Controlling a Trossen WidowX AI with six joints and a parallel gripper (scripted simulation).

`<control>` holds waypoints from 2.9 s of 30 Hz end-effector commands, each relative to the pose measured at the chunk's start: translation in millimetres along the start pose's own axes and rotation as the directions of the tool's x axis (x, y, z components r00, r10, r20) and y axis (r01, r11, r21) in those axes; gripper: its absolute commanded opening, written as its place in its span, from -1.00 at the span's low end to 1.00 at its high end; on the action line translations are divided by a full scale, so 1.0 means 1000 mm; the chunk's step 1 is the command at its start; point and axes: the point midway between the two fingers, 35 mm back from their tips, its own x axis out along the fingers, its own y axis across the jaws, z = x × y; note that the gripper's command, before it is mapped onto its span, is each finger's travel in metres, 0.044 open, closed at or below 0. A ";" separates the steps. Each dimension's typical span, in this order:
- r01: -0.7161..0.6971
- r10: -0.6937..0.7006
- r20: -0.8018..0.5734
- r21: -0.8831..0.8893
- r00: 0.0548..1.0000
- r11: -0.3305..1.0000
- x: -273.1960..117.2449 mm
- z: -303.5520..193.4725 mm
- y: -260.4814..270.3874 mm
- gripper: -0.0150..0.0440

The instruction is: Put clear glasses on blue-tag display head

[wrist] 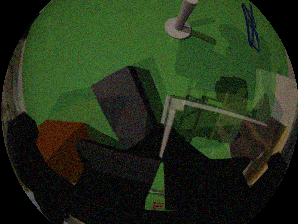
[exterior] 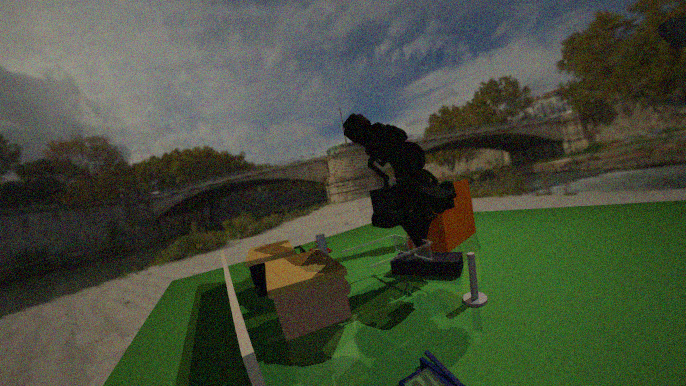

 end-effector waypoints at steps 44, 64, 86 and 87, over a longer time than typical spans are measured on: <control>0.006 -0.006 -0.007 -0.002 1.000 1.000 0.002 -0.002 -0.064 -0.49; 0.007 -0.007 -0.007 -0.001 1.000 1.000 0.002 -0.002 -0.094 -0.49; 0.008 -0.008 -0.007 0.000 1.000 1.000 0.001 -0.003 -0.127 -0.49; 0.008 -0.008 -0.007 0.000 1.000 1.000 0.001 -0.003 -0.129 -0.49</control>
